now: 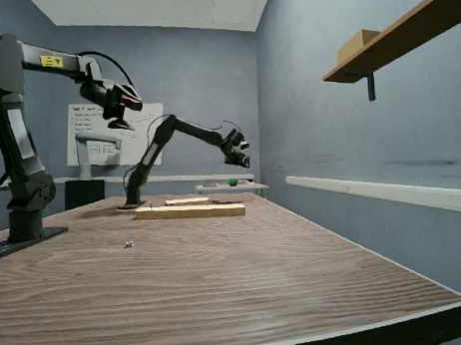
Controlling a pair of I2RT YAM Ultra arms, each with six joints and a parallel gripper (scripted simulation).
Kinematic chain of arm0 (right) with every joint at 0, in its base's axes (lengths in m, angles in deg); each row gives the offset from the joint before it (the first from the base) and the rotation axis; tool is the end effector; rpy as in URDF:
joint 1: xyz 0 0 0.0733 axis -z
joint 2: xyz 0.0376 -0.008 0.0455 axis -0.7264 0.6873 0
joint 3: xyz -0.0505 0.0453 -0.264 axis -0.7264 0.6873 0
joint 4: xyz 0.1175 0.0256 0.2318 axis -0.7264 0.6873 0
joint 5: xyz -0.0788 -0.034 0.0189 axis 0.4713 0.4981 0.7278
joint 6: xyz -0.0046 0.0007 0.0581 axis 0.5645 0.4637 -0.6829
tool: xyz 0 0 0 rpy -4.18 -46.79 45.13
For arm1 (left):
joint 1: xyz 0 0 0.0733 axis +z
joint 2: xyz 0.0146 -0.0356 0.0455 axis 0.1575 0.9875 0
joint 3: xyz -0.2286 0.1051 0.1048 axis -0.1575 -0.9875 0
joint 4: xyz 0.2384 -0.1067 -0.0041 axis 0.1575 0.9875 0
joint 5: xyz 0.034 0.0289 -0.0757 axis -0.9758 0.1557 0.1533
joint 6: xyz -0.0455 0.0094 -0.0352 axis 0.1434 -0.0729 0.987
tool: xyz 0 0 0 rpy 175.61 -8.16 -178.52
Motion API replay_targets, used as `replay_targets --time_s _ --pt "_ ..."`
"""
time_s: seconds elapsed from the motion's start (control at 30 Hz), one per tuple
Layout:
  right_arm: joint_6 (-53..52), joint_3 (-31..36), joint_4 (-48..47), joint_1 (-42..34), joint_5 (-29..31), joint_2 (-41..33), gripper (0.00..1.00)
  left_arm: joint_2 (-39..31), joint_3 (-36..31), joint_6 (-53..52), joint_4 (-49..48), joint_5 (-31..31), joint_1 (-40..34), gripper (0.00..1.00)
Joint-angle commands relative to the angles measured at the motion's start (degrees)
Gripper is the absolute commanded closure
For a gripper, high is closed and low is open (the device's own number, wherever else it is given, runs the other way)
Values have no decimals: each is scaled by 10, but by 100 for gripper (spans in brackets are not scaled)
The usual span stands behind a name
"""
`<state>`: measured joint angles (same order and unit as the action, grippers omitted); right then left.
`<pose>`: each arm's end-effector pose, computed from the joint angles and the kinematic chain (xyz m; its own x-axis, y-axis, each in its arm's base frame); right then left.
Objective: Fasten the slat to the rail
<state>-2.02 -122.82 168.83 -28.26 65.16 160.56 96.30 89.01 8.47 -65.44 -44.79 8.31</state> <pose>0.0825 0.1700 0.4050 -0.2526 -0.8986 -0.3587 -0.4015 0.4346 -0.8062 0.4755 0.0258 0.2477 -0.4376 -0.2128 -0.8736 -0.7329 0.6473 0.2095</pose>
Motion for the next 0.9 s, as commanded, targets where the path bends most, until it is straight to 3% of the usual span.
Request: replay_targets --time_s 0.0,0.53,0.67,0.87 --pt "-2 -5 2 0 7 -4 0 -14 11 1 -6 -7 0 0" --pt "-2 -5 2 0 7 -4 0 -14 11 1 -6 -7 0 0" --pt "-7 16 -33 32 -24 -11 0 -36 -21 -10 -14 21 1 0" --pt "-23 38 -141 142 -101 -13 0 -129 -79 -39 -39 90 2 0"
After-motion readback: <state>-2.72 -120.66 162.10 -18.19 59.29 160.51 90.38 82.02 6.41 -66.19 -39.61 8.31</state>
